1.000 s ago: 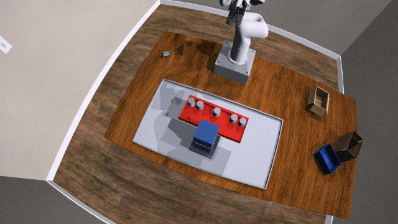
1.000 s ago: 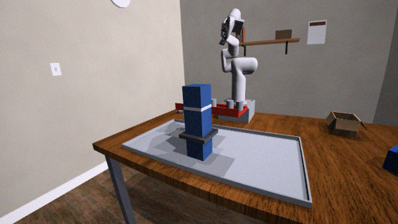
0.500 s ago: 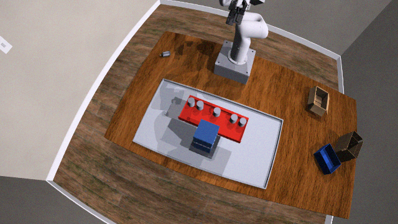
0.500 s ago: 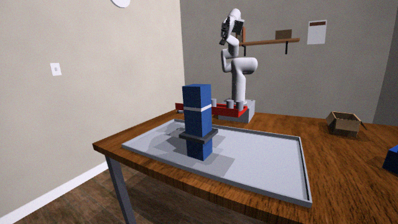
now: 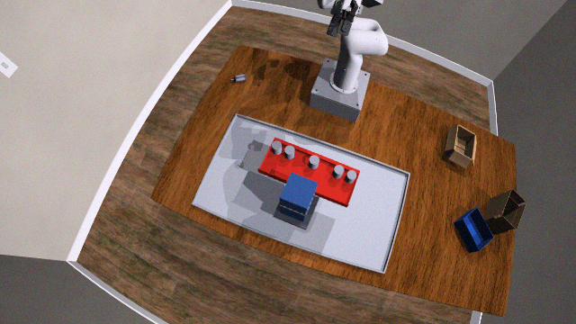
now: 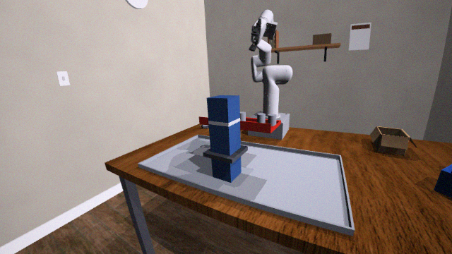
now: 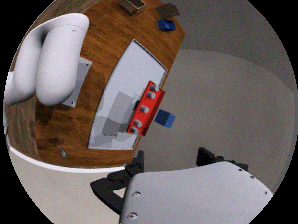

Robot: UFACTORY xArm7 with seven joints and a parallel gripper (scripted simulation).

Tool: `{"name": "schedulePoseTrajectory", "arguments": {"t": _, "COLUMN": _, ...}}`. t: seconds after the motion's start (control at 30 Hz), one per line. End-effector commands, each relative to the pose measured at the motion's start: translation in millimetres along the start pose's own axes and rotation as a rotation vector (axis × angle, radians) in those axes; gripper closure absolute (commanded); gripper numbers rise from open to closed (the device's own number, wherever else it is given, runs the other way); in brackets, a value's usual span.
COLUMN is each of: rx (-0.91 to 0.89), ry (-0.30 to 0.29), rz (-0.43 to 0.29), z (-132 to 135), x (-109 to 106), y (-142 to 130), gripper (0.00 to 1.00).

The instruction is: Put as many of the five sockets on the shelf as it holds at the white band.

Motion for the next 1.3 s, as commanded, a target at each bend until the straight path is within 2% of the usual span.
{"name": "schedulePoseTrajectory", "arguments": {"t": 0.0, "rx": 0.000, "ry": -0.002, "rz": 0.000, "z": 0.5, "x": -0.7, "y": -0.2, "gripper": 0.00}}
{"name": "schedulePoseTrajectory", "arguments": {"t": 0.67, "rx": 0.000, "ry": -0.001, "rz": 0.000, "z": 0.6, "x": -0.5, "y": -0.1, "gripper": 0.00}}
{"name": "schedulePoseTrajectory", "arguments": {"t": 0.77, "rx": 0.006, "ry": 0.025, "rz": 0.009, "z": 3.5, "x": 6.6, "y": 2.6, "gripper": 0.00}}
{"name": "schedulePoseTrajectory", "arguments": {"t": 0.83, "rx": 0.019, "ry": 0.078, "rz": 0.026, "z": 8.6, "x": 21.1, "y": 8.0, "gripper": 0.00}}
{"name": "schedulePoseTrajectory", "arguments": {"t": 0.9, "rx": 0.019, "ry": 0.078, "rz": 0.026, "z": 8.6, "x": 21.1, "y": 8.0, "gripper": 0.00}}
{"name": "schedulePoseTrajectory", "arguments": {"t": 0.97, "rx": 0.044, "ry": 0.162, "rz": 0.048, "z": 14.4, "x": 44.8, "y": 16.2, "gripper": 0.00}}
{"name": "schedulePoseTrajectory", "arguments": {"t": 1.03, "rx": 0.083, "ry": 0.275, "rz": 0.068, "z": 18.0, "x": 76.8, "y": 26.5, "gripper": 0.00}}
{"name": "schedulePoseTrajectory", "arguments": {"t": 1.07, "rx": 0.083, "ry": 0.275, "rz": 0.068, "z": 18.0, "x": 76.8, "y": 26.5, "gripper": 0.00}}
{"name": "schedulePoseTrajectory", "arguments": {"t": 1.13, "rx": 0.137, "ry": 0.405, "rz": 0.077, "z": 16.4, "x": 114.2, "y": 37.1, "gripper": 0.00}}
{"name": "schedulePoseTrajectory", "arguments": {"t": 1.17, "rx": 0.137, "ry": 0.405, "rz": 0.077, "z": 16.4, "x": 114.2, "y": 37.1, "gripper": 0.00}}
{"name": "schedulePoseTrajectory", "arguments": {"t": 1.2, "rx": 0.167, "ry": 0.472, "rz": 0.076, "z": 13.2, "x": 133.6, "y": 42.0, "gripper": 0.00}}
{"name": "schedulePoseTrajectory", "arguments": {"t": 1.23, "rx": 0.167, "ry": 0.472, "rz": 0.076, "z": 13.2, "x": 133.6, "y": 42.0, "gripper": 0.00}}
{"name": "schedulePoseTrajectory", "arguments": {"t": 1.27, "rx": 0.200, "ry": 0.539, "rz": 0.070, "z": 8.4, "x": 152.6, "y": 46.3, "gripper": 0.00}}
Point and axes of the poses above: the point where the finger pads meet when closed, its own x axis out along the fingers, its own z axis across the jaws, y = z × x, the point moved 6 cm from there along -x, back along the fingers, and after that the axes turned 15 degrees about x, right-handed, at the moved point
